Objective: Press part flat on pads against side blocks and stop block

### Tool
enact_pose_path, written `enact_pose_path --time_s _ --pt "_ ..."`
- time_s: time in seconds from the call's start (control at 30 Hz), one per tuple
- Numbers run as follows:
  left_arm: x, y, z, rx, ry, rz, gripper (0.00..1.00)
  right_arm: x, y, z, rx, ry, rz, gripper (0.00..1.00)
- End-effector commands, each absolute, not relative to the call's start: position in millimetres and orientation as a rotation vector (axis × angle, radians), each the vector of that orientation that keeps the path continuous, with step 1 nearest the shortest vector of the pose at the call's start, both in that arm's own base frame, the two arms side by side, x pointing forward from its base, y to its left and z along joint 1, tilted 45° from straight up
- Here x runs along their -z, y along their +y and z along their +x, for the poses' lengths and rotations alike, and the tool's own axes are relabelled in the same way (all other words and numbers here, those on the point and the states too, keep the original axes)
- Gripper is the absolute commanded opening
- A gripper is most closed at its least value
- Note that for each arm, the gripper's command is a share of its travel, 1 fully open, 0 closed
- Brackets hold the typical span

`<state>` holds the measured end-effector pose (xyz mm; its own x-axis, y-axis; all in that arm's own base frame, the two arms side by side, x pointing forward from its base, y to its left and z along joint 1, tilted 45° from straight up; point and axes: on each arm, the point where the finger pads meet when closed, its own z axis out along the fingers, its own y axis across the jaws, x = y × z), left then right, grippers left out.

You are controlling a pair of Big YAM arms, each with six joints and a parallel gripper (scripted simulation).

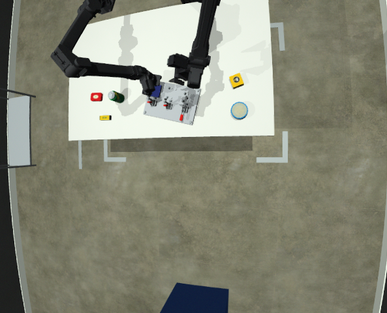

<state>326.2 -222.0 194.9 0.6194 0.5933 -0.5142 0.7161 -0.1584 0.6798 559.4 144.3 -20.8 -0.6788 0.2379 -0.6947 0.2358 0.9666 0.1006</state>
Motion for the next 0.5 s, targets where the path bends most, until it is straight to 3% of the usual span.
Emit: enact_pose_path --time_s 0.0,0.47 --pt "-204 -224 330 0.151 1.049 1.836 1.0 4 137 566 -0.005 2.324 0.339 0.0" --pt "-204 -224 330 0.151 1.049 1.836 1.0 6 141 570 -0.013 2.321 0.35 0.0"
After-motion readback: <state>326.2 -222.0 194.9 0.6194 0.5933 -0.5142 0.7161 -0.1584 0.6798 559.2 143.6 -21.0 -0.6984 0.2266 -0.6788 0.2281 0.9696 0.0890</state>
